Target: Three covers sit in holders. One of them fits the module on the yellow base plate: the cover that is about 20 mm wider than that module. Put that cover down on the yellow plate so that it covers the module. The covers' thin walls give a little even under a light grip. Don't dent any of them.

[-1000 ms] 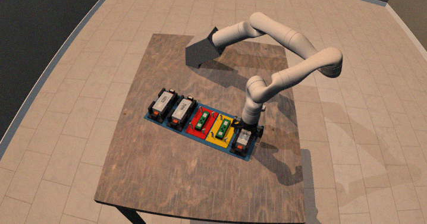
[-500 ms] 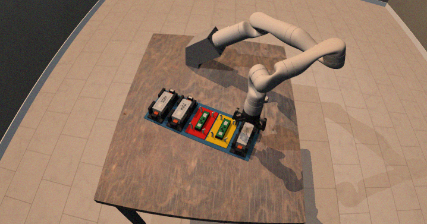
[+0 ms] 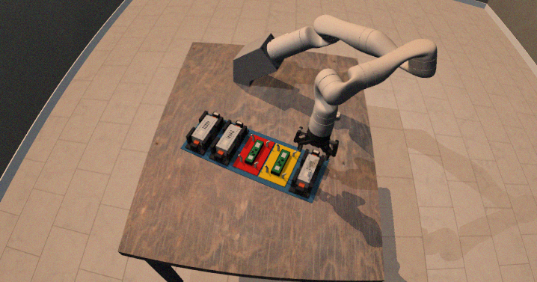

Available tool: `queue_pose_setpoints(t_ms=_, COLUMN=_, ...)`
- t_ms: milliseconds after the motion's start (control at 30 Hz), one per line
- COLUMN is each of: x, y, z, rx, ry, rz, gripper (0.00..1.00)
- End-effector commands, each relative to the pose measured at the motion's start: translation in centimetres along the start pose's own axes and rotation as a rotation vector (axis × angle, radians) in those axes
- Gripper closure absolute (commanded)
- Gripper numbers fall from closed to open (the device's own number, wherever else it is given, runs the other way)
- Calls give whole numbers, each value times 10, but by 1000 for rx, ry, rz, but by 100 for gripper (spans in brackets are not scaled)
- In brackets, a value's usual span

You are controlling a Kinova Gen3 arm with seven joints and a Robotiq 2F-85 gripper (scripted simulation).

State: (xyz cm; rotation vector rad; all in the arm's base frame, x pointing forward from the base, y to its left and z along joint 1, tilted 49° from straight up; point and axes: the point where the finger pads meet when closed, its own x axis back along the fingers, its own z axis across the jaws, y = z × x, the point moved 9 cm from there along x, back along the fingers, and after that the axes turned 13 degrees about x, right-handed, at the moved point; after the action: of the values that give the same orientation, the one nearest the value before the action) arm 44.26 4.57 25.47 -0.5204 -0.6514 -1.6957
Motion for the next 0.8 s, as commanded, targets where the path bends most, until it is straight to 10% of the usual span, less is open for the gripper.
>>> queue_pose_setpoints(t_ms=0, x=11, y=0, z=0, rx=0, ry=0, rz=-1, gripper=0)
queue_pose_setpoints(t_ms=767, x=2, y=0, z=0, rx=0, ry=0, rz=-1, gripper=0)
